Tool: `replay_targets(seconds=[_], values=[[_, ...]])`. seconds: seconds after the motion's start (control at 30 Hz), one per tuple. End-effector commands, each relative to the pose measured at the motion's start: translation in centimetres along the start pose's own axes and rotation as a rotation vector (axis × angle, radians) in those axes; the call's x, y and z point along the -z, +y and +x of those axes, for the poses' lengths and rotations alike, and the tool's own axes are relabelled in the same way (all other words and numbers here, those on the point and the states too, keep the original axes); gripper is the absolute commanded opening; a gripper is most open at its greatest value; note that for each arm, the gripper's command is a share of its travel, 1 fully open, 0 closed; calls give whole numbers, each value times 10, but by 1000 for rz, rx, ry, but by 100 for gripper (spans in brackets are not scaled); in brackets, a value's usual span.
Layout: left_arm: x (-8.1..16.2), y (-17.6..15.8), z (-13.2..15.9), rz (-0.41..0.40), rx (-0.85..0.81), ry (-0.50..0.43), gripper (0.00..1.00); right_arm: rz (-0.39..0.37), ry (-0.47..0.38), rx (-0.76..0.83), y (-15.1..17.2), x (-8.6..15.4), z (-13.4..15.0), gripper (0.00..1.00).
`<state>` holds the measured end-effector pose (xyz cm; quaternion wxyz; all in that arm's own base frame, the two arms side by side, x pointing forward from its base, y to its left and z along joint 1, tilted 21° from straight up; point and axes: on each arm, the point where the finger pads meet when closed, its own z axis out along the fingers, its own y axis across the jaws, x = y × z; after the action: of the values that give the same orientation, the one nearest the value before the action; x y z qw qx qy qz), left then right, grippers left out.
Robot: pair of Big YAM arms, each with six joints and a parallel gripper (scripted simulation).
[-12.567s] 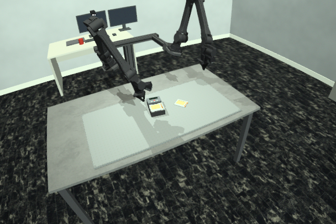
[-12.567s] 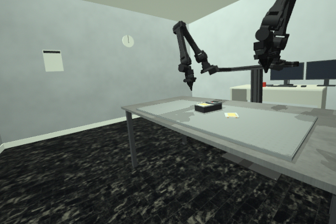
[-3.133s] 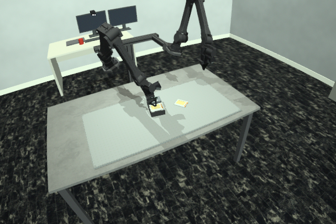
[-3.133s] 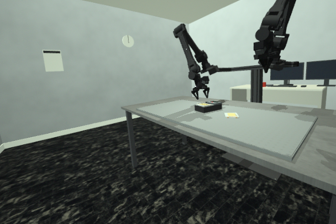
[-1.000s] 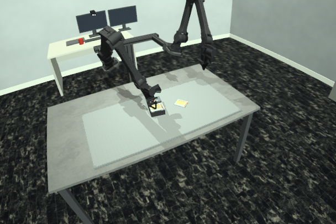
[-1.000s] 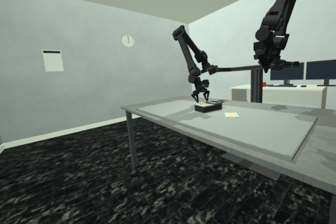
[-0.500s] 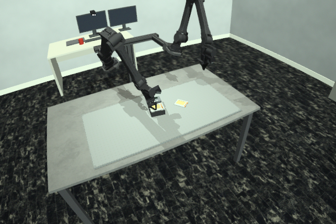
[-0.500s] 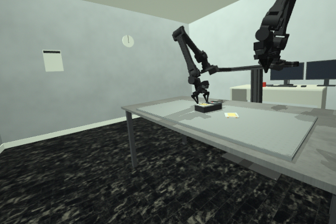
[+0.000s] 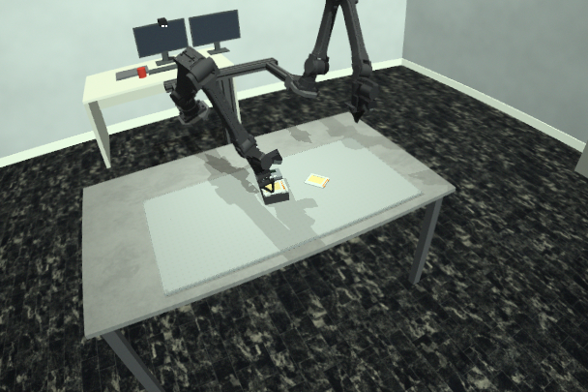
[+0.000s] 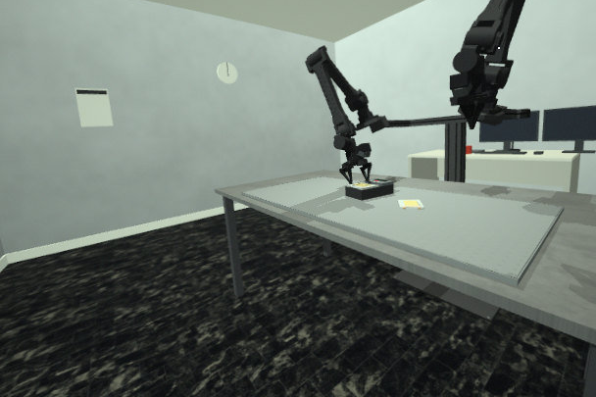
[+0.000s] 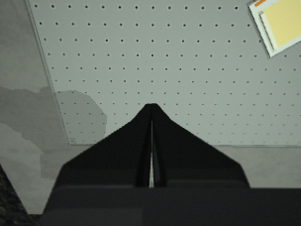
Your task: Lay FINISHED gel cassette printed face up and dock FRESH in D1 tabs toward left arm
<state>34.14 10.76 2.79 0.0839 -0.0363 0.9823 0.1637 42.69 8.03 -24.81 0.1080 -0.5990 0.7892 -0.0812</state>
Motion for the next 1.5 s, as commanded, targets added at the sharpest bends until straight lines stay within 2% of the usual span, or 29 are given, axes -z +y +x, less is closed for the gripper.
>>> replay_targets(seconds=[0.0,1.47], values=[[2,-1,-6,0,-12,-9,0,9,-2,-11,-7,-5,6,98],[2,-1,-6,0,-12,-9,0,8,-1,-12,-6,-17,10,98]])
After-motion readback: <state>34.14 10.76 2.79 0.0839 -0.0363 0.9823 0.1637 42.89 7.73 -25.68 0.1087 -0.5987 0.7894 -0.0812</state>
